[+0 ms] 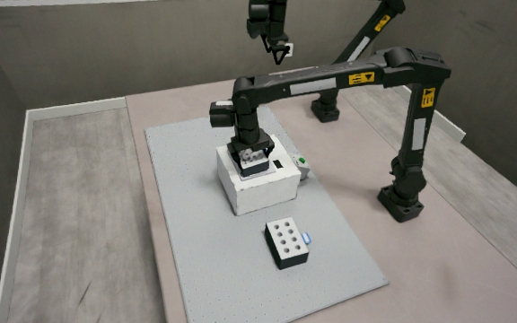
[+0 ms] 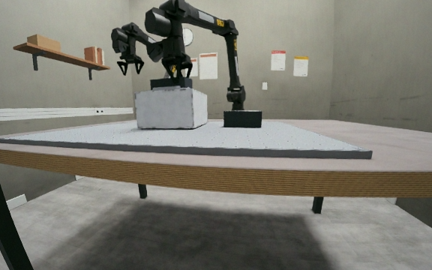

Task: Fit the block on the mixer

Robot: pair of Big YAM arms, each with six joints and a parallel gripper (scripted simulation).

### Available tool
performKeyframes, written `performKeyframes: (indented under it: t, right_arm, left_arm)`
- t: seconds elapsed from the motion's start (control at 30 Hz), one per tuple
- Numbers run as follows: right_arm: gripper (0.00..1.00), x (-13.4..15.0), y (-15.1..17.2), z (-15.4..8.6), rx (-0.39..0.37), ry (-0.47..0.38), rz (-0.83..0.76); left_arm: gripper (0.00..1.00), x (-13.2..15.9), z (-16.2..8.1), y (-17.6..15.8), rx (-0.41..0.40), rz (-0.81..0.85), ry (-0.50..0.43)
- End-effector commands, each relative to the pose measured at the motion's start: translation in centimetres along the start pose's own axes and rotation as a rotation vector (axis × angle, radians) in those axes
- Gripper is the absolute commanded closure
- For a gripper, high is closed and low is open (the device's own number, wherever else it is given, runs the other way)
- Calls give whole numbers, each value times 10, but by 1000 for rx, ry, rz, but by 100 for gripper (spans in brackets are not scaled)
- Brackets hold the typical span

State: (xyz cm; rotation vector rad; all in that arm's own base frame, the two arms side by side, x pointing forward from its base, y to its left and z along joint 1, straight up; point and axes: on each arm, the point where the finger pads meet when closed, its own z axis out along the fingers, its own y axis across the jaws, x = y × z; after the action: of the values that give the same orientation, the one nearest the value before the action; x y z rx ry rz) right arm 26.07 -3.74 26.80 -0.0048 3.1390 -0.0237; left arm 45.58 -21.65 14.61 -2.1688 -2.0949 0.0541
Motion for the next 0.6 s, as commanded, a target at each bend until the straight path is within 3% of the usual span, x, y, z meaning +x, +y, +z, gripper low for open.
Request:
performKeyframes:
  t: [0.0,0.57]
  right_arm:
    - [0,-12,-3,-23,6,-50,11]
    - [0,-15,-3,-29,8,-67,11]
  left_arm:
    - [100,-24,-29,13,-120,10,-44]
    - [100,-27,-30,10,-152,21,-53]
